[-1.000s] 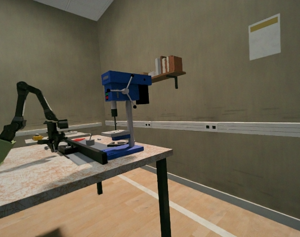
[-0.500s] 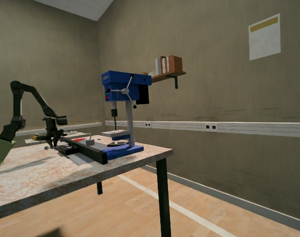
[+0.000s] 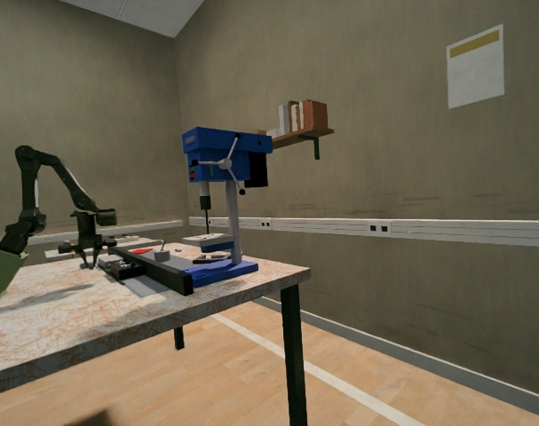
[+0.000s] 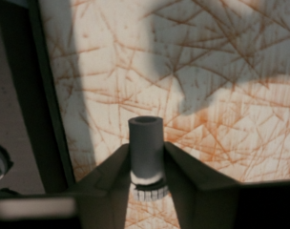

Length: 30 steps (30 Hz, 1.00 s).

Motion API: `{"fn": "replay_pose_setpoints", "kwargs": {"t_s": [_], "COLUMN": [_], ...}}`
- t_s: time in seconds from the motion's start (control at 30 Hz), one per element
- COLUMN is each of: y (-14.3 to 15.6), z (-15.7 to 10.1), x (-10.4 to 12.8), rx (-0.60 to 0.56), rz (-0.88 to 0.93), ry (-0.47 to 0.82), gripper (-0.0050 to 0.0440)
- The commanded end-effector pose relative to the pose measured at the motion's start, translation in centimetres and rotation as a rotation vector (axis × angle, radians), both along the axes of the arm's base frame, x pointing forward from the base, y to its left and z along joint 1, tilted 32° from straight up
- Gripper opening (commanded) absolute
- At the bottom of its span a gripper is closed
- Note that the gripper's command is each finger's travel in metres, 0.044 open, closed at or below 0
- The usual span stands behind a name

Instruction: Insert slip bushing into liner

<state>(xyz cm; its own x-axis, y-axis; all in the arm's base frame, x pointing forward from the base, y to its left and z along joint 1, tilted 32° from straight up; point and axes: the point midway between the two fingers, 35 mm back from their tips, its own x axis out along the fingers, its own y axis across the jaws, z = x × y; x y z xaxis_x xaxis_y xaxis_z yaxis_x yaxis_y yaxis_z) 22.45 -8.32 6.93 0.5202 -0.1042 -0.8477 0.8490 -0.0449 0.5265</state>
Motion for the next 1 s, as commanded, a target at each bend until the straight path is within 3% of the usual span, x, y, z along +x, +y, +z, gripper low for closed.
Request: {"fn": "replay_pose_setpoints", "kwargs": {"t_s": [0.0, 0.37, 0.63, 0.97], "y": [-0.2, -0.6, -0.7, -1.0], "z": [0.2, -0.6, -0.5, -3.8], "x": [-0.4, -1.6, -1.5, 0.1], "rx": [0.058, 0.246, 0.249, 0.252], "rz": [-0.106, -0.408, -0.416, -0.421], "ry": [-0.032, -0.069, -0.070, -0.055], "gripper": [-0.0050, -0.0050, -0.0050, -0.0050]}}
